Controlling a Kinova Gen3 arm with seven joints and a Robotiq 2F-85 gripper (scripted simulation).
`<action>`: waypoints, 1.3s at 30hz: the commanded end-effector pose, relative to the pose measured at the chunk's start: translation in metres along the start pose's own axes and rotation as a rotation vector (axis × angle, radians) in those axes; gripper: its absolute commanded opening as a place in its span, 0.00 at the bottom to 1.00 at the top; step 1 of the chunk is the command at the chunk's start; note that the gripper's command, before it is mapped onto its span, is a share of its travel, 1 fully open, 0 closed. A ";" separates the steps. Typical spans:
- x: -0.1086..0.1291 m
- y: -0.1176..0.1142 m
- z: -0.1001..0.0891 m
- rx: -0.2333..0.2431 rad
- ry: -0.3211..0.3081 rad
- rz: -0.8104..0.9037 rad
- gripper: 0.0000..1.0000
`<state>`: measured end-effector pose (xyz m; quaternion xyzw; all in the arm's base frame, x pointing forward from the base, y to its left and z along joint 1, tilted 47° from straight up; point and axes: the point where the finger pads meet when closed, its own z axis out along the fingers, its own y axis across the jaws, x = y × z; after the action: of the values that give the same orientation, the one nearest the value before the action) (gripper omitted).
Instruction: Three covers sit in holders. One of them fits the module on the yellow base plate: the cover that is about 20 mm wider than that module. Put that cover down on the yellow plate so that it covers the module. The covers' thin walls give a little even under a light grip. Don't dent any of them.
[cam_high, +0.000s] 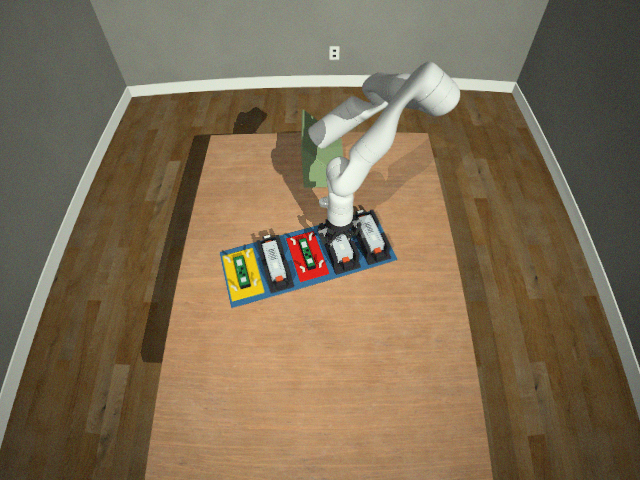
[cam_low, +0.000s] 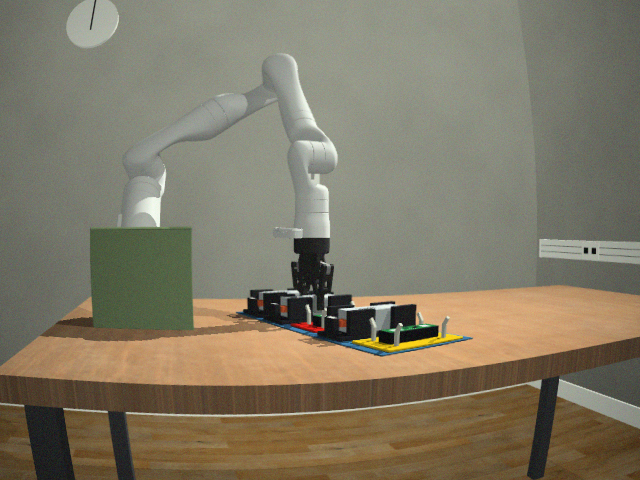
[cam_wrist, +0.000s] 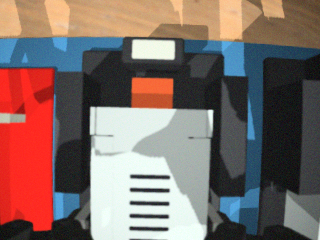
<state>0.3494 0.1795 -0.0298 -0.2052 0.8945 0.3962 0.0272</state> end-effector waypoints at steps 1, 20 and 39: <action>0.000 0.000 0.000 0.001 -0.001 0.000 0.00; 0.000 0.000 0.000 0.001 -0.001 0.000 0.00; 0.000 0.000 0.000 0.001 -0.001 0.000 1.00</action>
<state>0.3492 0.1796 -0.0299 -0.2053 0.8945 0.3963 0.0271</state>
